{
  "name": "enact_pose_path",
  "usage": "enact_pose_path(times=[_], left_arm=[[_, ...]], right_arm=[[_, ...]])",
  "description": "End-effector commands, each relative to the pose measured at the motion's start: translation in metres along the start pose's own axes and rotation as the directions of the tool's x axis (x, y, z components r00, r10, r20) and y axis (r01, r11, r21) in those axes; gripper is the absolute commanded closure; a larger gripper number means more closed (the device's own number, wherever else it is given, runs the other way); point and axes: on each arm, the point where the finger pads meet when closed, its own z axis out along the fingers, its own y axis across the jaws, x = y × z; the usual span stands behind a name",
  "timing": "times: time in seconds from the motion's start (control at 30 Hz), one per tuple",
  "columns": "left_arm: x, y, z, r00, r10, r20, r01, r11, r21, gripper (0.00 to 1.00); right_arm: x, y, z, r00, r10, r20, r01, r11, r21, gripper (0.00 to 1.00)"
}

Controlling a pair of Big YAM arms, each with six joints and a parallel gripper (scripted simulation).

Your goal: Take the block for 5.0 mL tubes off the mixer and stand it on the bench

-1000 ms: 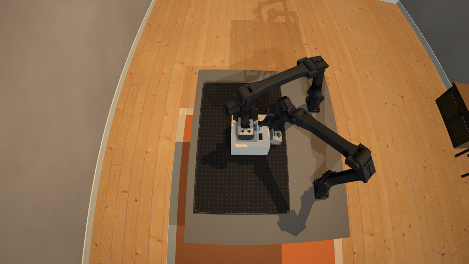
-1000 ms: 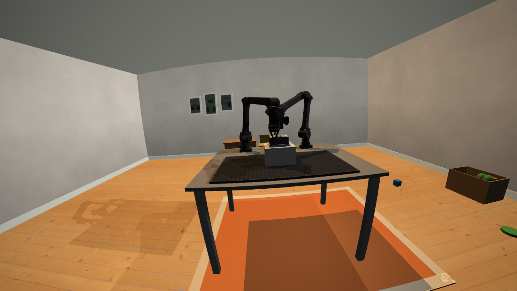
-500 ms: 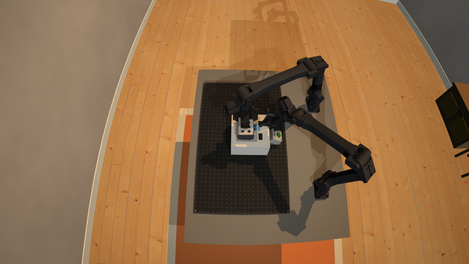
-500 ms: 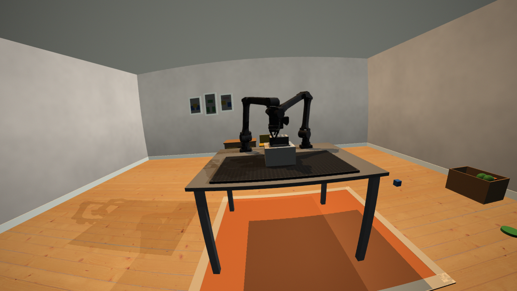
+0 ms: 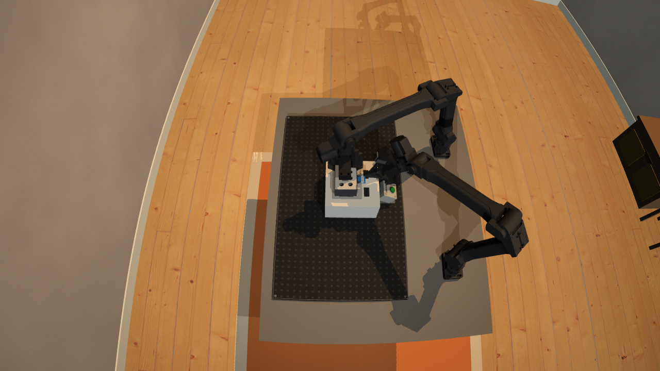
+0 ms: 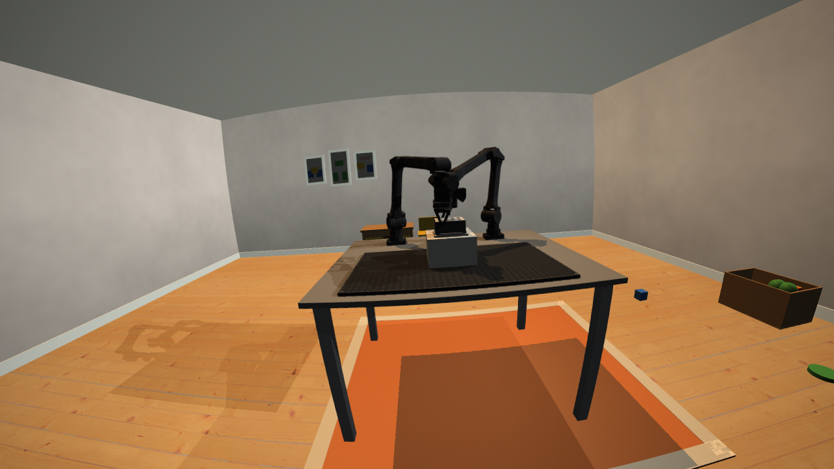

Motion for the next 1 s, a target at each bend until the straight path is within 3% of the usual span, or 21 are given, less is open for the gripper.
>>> enact_pose_path(times=[0.0,0.97], left_arm=[[-0.022,-0.01,0.0,0.999,-0.042,0.03,0.041,0.999,0.018,1.0],[-0.028,-0.011,-0.007,0.998,-0.05,0.04,0.049,0.998,0.028,1.0]], right_arm=[[-0.013,0.005,-0.022,0.999,0.009,0.035,-0.011,0.999,0.053,1.0],[-0.014,0.006,-0.021,0.999,0.009,0.037,-0.011,0.999,0.052,1.0]])
